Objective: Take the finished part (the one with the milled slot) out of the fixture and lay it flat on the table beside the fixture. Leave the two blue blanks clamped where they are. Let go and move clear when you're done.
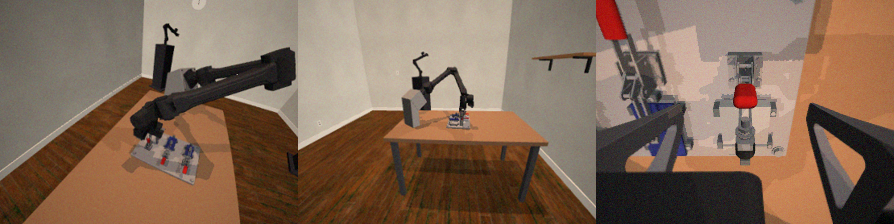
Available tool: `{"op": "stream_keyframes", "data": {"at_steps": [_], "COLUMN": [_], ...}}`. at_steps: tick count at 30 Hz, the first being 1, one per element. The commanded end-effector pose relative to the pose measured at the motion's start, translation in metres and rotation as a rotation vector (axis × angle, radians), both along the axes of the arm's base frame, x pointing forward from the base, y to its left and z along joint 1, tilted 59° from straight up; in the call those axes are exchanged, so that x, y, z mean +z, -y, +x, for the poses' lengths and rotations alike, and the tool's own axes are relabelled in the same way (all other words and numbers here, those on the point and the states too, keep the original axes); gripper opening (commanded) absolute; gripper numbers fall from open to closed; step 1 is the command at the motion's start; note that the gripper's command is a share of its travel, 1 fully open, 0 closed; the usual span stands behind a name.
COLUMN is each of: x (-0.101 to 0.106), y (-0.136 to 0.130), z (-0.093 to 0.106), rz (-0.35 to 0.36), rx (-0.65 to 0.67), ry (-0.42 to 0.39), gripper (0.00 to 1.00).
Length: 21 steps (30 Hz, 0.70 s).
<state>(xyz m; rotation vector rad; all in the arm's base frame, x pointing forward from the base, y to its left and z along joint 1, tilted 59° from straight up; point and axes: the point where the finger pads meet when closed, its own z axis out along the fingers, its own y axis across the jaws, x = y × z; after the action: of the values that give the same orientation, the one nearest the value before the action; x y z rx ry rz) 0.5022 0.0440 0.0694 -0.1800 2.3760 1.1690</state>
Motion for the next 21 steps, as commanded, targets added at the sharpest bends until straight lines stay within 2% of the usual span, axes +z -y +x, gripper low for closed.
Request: {"op": "stream_keyframes", "data": {"at_steps": [1,11,21], "x": [0.004,0.003,-0.012], "y": [0.001,0.006,0.008], "z": [0.003,-0.007,-0.033], "rz": [-0.005,-0.01,-0.01], "rx": [-0.004,-0.01,-0.018], "ry": [0.015,0.032,0.035], "gripper": [0.92,0.92,0.92]}}
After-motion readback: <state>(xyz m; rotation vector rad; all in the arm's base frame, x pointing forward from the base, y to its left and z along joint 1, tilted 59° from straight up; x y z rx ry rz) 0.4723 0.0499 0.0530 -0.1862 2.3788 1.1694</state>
